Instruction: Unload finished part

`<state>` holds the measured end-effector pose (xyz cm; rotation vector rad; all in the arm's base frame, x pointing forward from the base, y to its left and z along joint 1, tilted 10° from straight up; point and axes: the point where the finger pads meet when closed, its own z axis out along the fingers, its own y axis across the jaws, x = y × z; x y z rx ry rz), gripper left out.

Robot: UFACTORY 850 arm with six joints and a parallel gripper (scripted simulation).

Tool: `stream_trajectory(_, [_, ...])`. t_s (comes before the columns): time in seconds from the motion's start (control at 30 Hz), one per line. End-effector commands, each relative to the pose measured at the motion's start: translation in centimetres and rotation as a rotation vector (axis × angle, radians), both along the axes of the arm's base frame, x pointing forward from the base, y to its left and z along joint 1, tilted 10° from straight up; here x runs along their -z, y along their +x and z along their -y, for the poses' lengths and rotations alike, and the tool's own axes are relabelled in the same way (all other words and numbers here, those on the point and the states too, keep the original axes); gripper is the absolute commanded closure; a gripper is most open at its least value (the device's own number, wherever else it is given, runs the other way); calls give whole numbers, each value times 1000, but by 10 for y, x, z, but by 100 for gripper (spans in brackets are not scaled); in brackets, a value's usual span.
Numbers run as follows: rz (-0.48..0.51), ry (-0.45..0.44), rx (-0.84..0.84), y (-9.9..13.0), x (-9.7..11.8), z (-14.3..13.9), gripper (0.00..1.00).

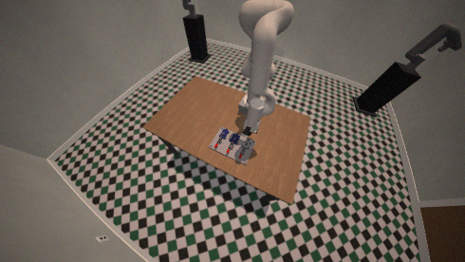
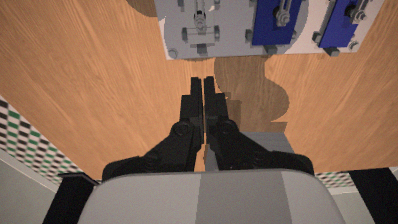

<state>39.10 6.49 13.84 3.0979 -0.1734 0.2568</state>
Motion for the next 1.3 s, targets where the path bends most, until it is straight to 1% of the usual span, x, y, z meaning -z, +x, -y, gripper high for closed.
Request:
stream_trajectory(0.0, [1, 0, 0, 1, 0, 0, 100])
stream_trajectory(0.77, [1, 0, 0, 1, 0, 0, 100])
stream_trajectory(0.8, [1, 0, 0, 1, 0, 0, 0])
stream_trajectory(1.27, [1, 0, 0, 1, 0, 0, 0])
